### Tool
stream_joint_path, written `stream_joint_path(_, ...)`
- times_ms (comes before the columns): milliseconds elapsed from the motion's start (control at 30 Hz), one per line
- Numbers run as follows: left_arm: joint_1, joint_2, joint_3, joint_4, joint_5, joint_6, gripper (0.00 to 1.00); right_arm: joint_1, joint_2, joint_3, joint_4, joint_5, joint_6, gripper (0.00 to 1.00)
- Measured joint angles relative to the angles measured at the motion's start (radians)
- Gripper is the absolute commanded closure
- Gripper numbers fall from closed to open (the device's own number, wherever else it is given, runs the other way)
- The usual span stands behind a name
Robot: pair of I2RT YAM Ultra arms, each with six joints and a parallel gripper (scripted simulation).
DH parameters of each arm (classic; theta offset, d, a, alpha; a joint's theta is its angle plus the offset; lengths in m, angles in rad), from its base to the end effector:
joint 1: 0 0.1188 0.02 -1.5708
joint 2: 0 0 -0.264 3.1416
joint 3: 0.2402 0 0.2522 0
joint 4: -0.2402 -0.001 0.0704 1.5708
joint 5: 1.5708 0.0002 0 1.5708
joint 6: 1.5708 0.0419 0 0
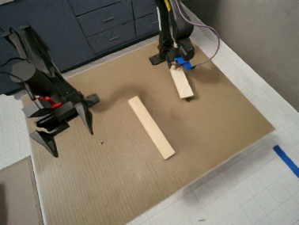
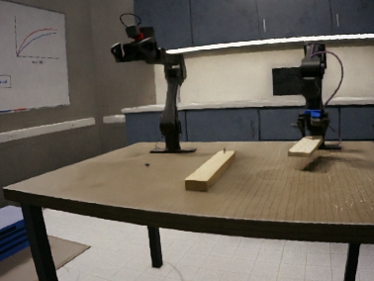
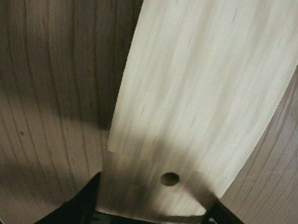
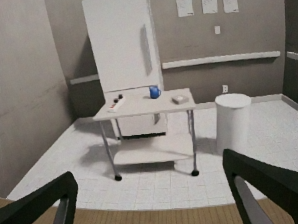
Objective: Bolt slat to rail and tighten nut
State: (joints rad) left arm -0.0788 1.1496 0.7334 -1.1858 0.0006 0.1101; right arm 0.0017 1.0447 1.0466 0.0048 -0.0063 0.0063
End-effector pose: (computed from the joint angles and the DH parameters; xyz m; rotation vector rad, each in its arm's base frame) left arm 0.1563 -0.0114 0.2033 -0.2933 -3.0965 0.0017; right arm 0.2446 0.0017 0.4081 -0.0013 1.5641 0.0112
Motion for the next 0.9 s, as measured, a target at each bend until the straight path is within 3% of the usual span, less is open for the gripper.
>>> stream_joint_path(900, -0.002, -0.013, 0.022, -0.035, 0.0, -0.003, 0.28, 0.0, 0.0, 0.0, 0.0, 0.0, 0.0, 0.0)
